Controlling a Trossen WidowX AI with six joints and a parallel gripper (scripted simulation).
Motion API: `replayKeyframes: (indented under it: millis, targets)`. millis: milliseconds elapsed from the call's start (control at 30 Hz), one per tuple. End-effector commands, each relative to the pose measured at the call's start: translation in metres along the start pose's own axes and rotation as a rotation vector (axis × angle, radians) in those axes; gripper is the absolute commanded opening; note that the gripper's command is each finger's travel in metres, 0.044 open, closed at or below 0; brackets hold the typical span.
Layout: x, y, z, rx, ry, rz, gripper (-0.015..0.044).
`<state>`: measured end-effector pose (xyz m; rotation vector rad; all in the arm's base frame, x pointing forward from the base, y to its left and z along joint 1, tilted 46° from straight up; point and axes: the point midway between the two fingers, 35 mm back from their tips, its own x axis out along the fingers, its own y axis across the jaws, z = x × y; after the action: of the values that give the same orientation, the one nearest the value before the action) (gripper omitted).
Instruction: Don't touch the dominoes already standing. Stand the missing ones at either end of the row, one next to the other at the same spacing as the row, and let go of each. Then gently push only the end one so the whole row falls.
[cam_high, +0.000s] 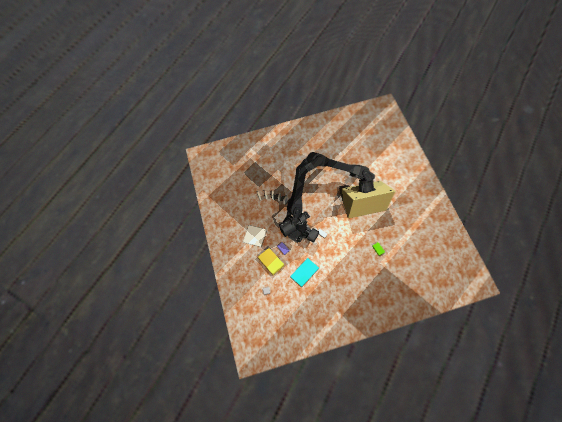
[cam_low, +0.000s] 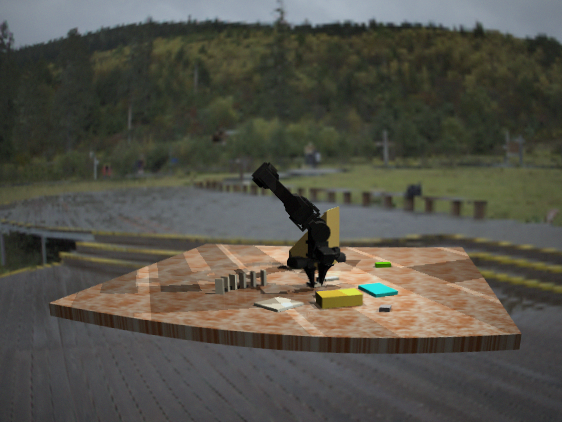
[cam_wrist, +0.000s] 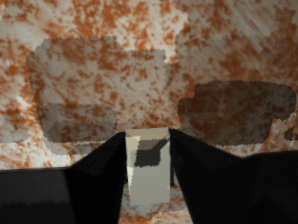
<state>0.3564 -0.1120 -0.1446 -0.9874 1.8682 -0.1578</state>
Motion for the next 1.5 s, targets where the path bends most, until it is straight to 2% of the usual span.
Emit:
replayKeyframes:
  millis: [0, 267, 333, 600, 700, 1033, 1300, 1467]
  targets:
    - [-0.039, 0.000, 0.004, 0.002, -0.010, -0.005, 0.0107]
    - [-0.140, 0.003, 0.008, 0.002, -0.013, -0.002, 0.0107]
    - [-0.155, 0.003, 0.008, 0.002, -0.014, -0.001, 0.0107]
    - [-0.157, 0.002, 0.008, 0.003, -0.014, -0.001, 0.0107]
    - [-0.158, -0.008, -0.005, 0.021, -0.017, 0.008, 0.0107]
    - [-0.164, -0.063, -0.120, 0.247, -0.021, 0.021, 0.0107]
    - [-0.156, -0.072, -0.221, 0.482, -0.007, 0.001, 0.0107]
    - [-0.153, -0.070, -0.238, 0.524, -0.003, -0.003, 0.0107]
